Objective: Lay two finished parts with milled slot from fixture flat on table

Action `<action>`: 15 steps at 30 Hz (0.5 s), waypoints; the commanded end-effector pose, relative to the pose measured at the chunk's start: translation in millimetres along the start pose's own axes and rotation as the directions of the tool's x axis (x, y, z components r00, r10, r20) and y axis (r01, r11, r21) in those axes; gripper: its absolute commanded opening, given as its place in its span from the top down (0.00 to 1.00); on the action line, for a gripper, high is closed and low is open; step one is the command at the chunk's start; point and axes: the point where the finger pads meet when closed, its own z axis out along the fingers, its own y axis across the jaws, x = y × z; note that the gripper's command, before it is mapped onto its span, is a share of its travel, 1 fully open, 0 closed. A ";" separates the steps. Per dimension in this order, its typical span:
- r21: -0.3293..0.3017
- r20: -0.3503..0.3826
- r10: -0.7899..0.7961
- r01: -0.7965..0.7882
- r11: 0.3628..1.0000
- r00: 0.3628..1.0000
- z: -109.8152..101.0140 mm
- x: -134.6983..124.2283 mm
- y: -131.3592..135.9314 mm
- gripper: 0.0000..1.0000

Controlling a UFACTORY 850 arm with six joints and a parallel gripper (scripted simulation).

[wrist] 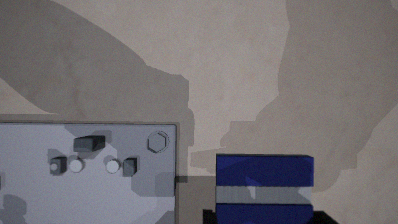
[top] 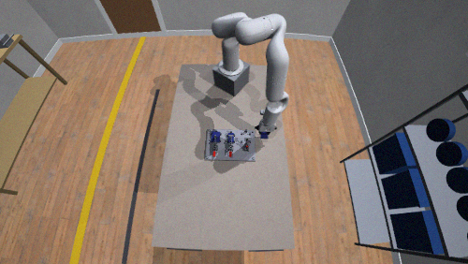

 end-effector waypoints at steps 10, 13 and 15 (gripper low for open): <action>-0.001 0.002 0.000 0.000 1.000 1.000 3.3 -1.0 0.5 1.00; -0.001 0.002 0.000 0.000 1.000 1.000 7.3 -1.0 0.5 1.00; -0.001 0.002 0.000 0.000 1.000 1.000 10.8 -1.0 0.5 1.00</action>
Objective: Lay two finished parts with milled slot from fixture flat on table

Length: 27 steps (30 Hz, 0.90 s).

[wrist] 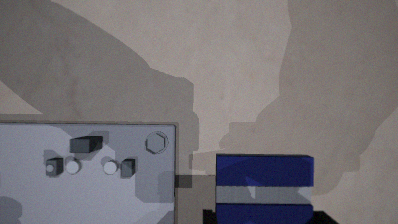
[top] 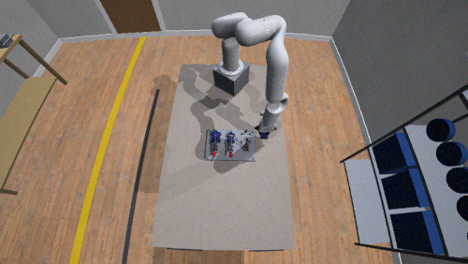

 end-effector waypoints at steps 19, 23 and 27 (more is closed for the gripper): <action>-0.001 0.002 0.000 0.000 1.000 1.000 46.3 -1.0 0.6 1.00; -0.001 0.002 0.000 0.000 1.000 1.000 55.2 -1.0 0.6 1.00; -0.001 0.002 0.000 0.000 1.000 1.000 61.0 -1.1 0.6 1.00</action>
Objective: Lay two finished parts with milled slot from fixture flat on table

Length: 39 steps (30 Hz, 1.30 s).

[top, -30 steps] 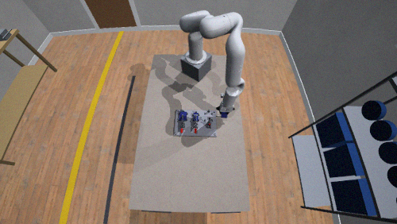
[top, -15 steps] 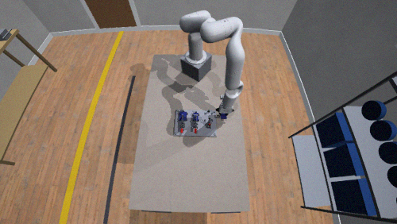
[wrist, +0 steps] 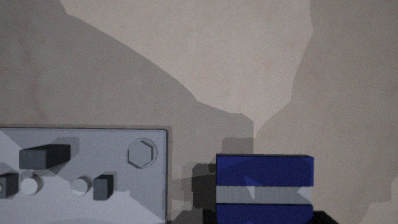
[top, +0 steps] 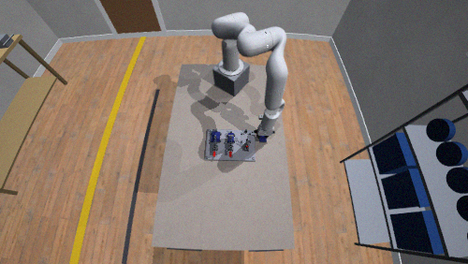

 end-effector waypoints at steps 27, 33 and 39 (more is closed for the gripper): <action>0.001 0.005 0.000 0.000 1.000 1.000 21.5 -1.4 0.6 1.00; 0.001 0.005 0.000 0.000 1.000 1.000 21.5 -1.4 0.6 1.00; 0.001 0.005 0.000 0.000 1.000 1.000 21.5 -1.4 0.6 1.00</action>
